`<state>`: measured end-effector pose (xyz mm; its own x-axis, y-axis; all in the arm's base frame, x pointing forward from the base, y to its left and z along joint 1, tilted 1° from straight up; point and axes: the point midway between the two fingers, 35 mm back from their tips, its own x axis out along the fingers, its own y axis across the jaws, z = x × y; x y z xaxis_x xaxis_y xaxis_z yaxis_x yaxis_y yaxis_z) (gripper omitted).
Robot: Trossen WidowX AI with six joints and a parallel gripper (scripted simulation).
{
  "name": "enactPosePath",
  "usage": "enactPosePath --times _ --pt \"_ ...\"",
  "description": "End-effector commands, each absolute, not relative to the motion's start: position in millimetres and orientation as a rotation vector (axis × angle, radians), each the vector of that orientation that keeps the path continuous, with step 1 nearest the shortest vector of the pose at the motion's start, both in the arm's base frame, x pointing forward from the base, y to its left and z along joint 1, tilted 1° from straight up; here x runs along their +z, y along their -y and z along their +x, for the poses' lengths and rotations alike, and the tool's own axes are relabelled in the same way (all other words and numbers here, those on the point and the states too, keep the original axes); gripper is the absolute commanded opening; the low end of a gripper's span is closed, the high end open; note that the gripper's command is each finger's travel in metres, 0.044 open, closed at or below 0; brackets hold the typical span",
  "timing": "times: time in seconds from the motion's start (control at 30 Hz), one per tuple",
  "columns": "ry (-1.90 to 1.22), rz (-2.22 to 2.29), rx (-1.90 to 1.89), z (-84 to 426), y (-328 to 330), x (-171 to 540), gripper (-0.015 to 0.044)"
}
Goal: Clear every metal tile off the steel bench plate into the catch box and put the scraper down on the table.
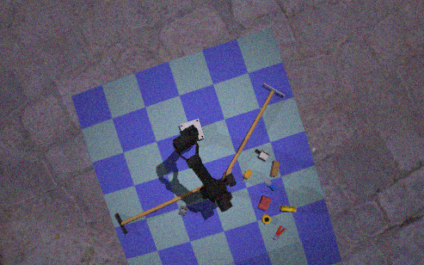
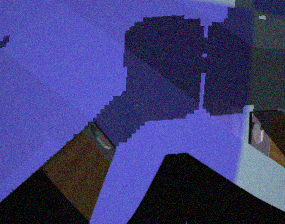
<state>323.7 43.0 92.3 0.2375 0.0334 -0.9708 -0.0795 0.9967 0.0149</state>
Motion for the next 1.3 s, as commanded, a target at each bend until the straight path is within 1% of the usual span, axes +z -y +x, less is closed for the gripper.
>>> enactPosePath --times 0.0,1.27 --pt "-1.338 -0.043 0.086 323.7 -51.9 90.1 0.0" --pt "-1.343 -0.039 0.088 323.8 -109.7 91.1 0.0"
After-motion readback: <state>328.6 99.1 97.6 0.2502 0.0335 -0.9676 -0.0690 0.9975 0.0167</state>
